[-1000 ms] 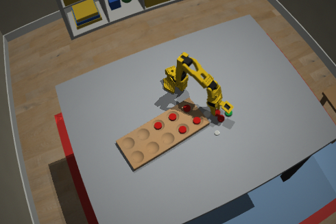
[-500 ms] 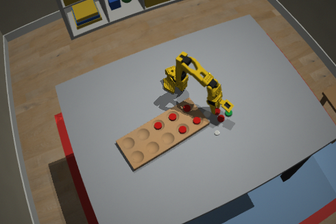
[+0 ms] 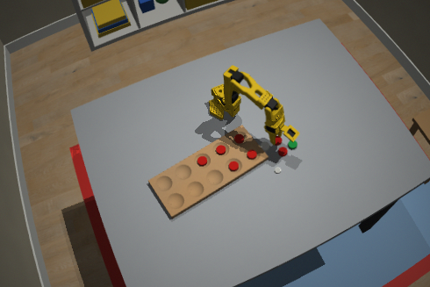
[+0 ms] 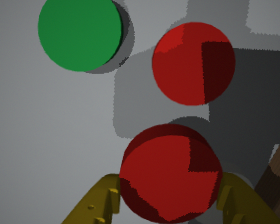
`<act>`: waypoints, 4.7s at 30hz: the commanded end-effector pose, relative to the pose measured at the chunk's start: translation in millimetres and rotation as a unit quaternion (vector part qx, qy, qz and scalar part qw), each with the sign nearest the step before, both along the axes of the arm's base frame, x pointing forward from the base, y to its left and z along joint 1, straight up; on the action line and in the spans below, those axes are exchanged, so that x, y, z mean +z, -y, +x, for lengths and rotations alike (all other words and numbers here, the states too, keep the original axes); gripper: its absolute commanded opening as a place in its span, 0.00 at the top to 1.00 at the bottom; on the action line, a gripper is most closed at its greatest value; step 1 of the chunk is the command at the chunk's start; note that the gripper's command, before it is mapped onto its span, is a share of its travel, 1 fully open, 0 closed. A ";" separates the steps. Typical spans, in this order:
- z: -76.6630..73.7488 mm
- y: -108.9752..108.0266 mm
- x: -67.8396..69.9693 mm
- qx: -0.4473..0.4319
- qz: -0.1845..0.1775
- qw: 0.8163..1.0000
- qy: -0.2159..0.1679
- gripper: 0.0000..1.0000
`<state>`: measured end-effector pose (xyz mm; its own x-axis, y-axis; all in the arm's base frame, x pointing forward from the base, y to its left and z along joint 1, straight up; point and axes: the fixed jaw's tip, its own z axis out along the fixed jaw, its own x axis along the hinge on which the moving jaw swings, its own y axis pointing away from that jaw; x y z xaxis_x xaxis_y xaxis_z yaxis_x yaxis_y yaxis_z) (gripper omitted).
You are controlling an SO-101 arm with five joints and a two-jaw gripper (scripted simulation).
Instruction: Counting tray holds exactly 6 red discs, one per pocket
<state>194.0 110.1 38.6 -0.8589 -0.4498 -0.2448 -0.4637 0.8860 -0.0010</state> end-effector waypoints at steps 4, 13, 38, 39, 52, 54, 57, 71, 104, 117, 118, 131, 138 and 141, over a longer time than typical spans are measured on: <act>9.5 -3.9 16.5 -0.004 0.019 0.999 0.035 1.00; 12.0 -2.9 20.2 -0.008 0.022 0.999 0.040 1.00; 14.5 0.0 20.4 -0.016 0.021 0.999 0.040 1.00; 14.9 0.5 20.4 -0.017 0.021 0.999 0.040 1.00; 21.7 9.3 20.8 -0.040 0.020 0.998 0.041 1.00; 23.4 11.6 20.9 -0.046 0.020 0.998 0.041 1.00; 26.2 15.6 21.1 -0.056 0.020 0.997 0.041 1.00; 39.5 37.5 21.9 -0.107 0.018 0.993 0.042 1.00; 66.5 124.1 23.3 -0.280 0.010 0.959 0.045 1.00; 67.7 168.0 23.2 -0.357 0.006 0.933 0.045 1.00; 67.5 171.2 23.2 -0.362 0.006 0.931 0.045 1.00; 63.2 202.9 22.8 -0.416 0.003 0.908 0.045 1.00; 60.6 214.8 22.6 -0.436 0.002 0.899 0.046 1.00; 59.0 221.0 22.5 -0.446 0.002 0.894 0.046 1.00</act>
